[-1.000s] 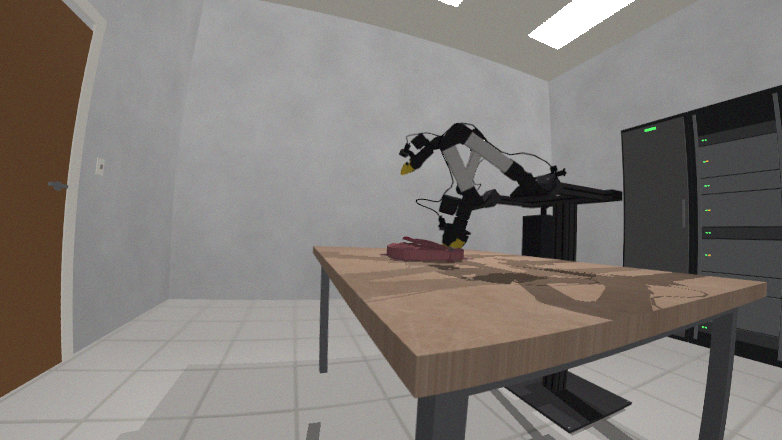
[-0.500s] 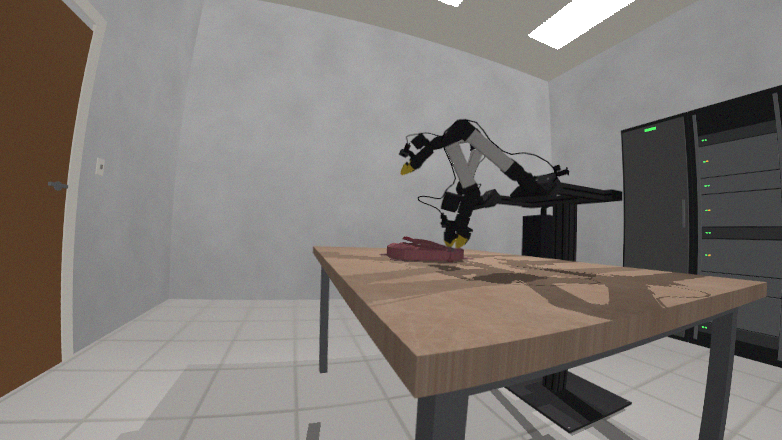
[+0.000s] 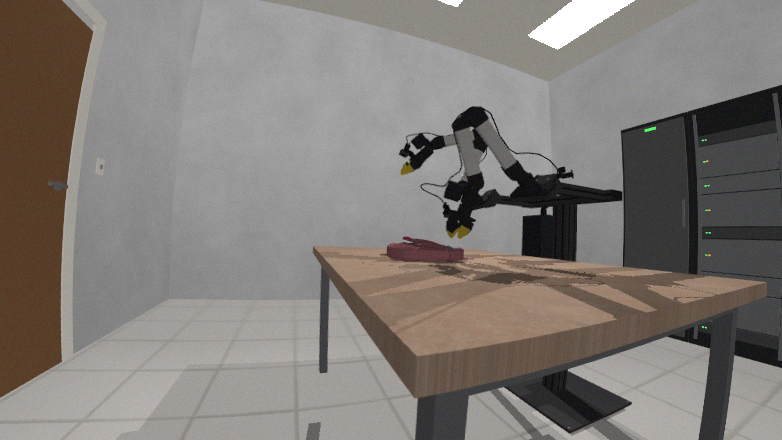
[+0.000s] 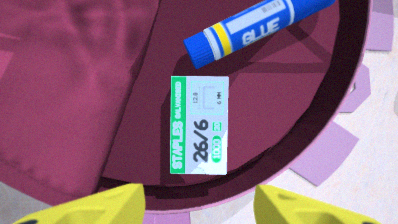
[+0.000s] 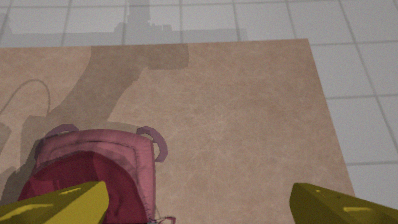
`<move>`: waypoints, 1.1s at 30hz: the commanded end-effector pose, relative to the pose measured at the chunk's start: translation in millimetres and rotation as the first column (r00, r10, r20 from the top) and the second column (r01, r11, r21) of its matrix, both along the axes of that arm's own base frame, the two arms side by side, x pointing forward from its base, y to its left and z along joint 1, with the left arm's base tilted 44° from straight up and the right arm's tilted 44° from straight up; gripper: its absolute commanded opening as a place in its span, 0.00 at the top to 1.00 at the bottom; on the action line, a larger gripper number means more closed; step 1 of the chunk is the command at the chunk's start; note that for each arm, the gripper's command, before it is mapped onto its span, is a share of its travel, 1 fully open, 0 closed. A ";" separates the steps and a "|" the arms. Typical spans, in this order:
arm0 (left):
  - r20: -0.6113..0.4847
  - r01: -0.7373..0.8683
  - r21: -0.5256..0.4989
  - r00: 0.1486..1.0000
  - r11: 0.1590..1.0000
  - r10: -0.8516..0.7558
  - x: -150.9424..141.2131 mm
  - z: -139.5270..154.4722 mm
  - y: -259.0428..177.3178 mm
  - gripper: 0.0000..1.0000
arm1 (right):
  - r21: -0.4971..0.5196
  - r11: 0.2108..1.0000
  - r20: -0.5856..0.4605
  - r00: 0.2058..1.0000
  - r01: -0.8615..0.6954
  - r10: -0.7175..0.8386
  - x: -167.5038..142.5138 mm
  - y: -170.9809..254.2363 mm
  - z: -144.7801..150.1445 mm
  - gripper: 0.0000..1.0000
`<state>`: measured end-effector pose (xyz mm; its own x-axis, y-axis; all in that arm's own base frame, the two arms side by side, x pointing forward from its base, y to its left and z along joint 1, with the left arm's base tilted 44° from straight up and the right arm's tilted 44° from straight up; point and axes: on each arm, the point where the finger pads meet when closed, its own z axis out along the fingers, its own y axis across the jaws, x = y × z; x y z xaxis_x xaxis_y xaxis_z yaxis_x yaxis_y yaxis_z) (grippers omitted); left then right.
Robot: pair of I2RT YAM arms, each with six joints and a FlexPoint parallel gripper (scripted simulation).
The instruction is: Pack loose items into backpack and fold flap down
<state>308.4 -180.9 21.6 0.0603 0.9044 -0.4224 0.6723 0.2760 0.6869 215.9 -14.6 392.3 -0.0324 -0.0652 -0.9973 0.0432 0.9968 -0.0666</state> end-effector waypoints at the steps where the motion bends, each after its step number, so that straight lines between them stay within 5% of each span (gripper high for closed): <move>1: -0.008 -0.007 0.001 1.000 1.000 0.007 -11.3 9.5 3.0 0.50 | -0.003 1.000 0.017 1.000 -0.003 0.003 -2.6 0.9 5.3 0.10; 18: -0.011 -0.011 0.003 1.000 1.000 0.011 -37.6 26.6 17.1 0.50 | -0.003 1.000 0.017 1.000 -0.003 0.003 -2.6 0.9 5.3 0.10; 19: -0.011 -0.003 0.004 1.000 1.000 0.003 -36.5 26.8 25.2 0.10 | -0.003 1.000 0.017 1.000 -0.003 0.003 -2.6 0.9 5.3 0.10; 33: 0.026 0.003 -0.007 1.000 1.000 -0.002 -30.8 40.8 102.8 0.10 | -0.003 1.000 0.017 1.000 -0.003 0.003 -2.6 0.9 5.3 0.10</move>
